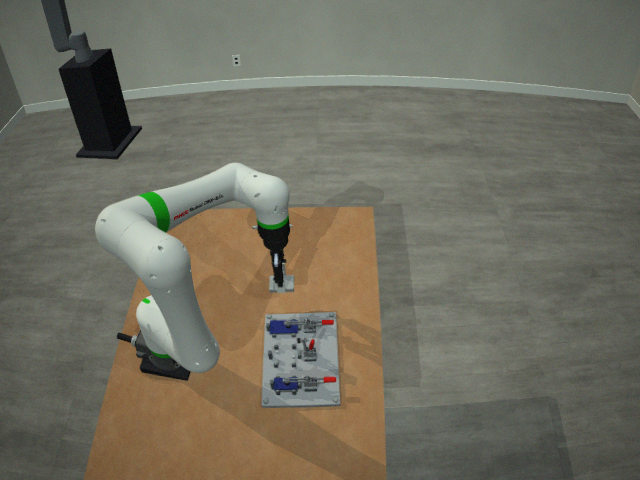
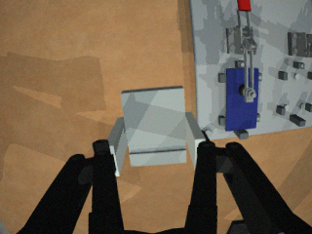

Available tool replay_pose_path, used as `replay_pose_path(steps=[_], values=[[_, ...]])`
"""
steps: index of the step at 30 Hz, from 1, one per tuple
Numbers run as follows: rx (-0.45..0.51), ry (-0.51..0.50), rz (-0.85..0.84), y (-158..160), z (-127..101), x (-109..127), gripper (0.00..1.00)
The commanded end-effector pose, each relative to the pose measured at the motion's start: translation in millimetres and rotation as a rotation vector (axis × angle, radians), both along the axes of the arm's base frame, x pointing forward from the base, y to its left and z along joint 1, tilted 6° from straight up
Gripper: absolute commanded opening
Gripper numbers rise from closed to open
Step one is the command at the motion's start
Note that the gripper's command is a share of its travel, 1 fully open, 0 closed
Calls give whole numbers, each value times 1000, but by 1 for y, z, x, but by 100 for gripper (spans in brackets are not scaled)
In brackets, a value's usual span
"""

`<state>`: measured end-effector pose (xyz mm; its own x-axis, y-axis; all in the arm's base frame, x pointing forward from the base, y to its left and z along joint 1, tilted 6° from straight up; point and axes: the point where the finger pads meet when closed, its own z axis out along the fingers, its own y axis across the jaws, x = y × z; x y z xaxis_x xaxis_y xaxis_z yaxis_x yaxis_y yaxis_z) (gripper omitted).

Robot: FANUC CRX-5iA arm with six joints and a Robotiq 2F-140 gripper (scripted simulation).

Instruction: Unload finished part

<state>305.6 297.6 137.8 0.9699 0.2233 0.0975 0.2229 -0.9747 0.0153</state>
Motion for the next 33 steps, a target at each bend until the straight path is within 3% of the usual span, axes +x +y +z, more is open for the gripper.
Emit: replay_pose_path(steps=[1, 33], values=[[0, 0, 0, 0, 0, 0, 0], [0, 0, 0, 0, -10, 1, 0]])
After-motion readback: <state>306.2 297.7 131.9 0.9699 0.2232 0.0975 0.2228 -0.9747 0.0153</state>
